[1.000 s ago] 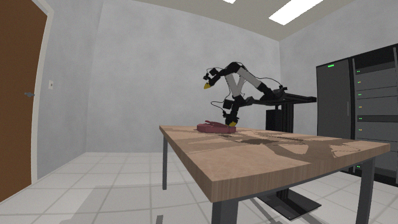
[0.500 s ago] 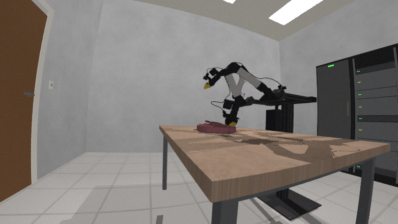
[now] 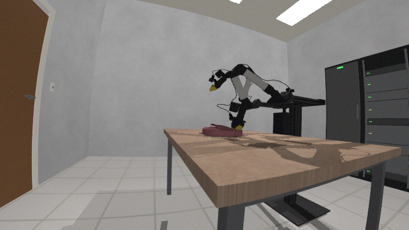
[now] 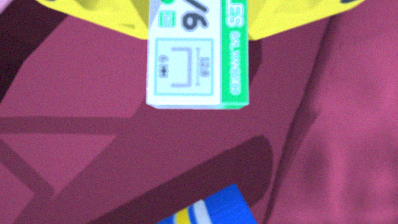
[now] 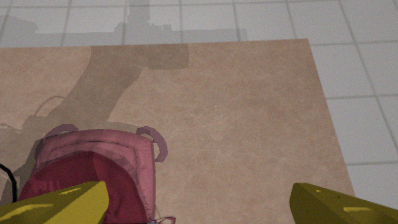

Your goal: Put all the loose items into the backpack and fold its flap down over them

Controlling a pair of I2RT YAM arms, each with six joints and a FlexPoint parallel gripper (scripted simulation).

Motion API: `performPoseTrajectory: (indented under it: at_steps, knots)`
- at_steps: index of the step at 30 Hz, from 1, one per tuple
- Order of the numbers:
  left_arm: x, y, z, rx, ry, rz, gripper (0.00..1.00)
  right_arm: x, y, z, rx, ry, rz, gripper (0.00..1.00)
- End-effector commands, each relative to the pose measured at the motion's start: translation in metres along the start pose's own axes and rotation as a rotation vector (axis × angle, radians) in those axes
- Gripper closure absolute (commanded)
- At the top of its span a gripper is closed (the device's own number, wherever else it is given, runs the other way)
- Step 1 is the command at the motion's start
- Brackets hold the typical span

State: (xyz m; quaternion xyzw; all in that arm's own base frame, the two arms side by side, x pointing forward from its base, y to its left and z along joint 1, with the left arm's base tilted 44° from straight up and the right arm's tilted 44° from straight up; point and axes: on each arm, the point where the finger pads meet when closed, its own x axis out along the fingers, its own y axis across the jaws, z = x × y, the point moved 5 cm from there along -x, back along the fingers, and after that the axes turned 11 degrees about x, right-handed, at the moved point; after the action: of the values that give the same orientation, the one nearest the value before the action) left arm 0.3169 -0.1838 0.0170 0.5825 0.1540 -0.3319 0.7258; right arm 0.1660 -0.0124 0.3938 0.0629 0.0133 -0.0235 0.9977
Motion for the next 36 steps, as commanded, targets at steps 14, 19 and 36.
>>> performPoseTrajectory:
  at_steps: [14,19,36]
  knots:
    - [0.0039,-0.0068,-0.0153,0.004,0.039,-0.014,0.71,-0.0028,0.0012,0.0043,-0.002,-0.017,0.005,0.1]
    - [0.0034,-0.0093,-0.017,0.007,0.044,-0.022,0.71,-0.0028,0.0012,0.0043,-0.002,-0.017,0.005,0.1]
    - [0.0016,-0.0126,-0.0206,0.007,0.048,-0.03,0.71,-0.0028,0.0012,0.0043,-0.002,-0.017,0.005,0.1]
